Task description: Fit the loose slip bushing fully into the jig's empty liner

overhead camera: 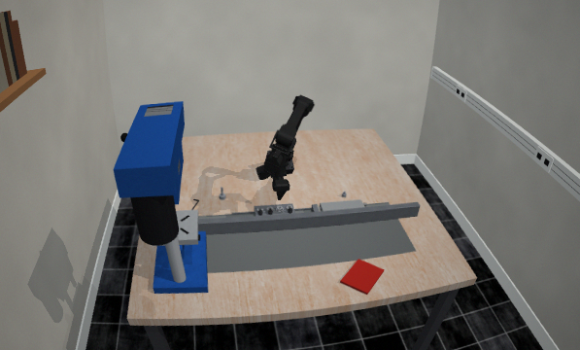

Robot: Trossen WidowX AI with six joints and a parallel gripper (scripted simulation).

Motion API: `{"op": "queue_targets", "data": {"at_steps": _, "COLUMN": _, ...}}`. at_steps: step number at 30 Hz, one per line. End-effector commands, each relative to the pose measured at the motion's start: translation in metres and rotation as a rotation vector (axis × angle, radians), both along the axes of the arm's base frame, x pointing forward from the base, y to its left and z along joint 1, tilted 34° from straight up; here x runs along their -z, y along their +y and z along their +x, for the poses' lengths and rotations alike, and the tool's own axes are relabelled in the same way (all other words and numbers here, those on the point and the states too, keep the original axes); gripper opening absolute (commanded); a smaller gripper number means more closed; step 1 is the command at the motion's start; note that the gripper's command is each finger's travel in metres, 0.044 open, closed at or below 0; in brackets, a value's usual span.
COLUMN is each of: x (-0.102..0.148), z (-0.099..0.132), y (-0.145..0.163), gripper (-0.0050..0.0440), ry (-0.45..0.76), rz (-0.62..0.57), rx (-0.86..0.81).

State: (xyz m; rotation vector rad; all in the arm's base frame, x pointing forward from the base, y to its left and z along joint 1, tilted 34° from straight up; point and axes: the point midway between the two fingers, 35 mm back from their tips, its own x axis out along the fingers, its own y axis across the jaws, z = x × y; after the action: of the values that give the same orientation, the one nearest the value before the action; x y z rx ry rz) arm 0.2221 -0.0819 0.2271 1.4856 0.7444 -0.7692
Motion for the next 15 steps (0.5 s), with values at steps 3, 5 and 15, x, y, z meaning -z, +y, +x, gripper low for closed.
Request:
{"op": "queue_targets", "data": {"at_steps": 3, "x": -0.021, "z": -0.039, "y": 0.003, "gripper": 0.044, "ry": -0.018, "rz": -0.009, "rx": -0.004}}
{"op": "queue_targets", "data": {"at_steps": 5, "x": -0.024, "z": -0.049, "y": 0.006, "gripper": 0.044, "ry": -0.019, "rz": -0.009, "rx": -0.003}}
{"op": "queue_targets", "data": {"at_steps": 15, "x": -0.02, "z": -0.052, "y": 0.007, "gripper": 0.044, "ry": -0.005, "rz": 0.004, "rx": -0.002}}
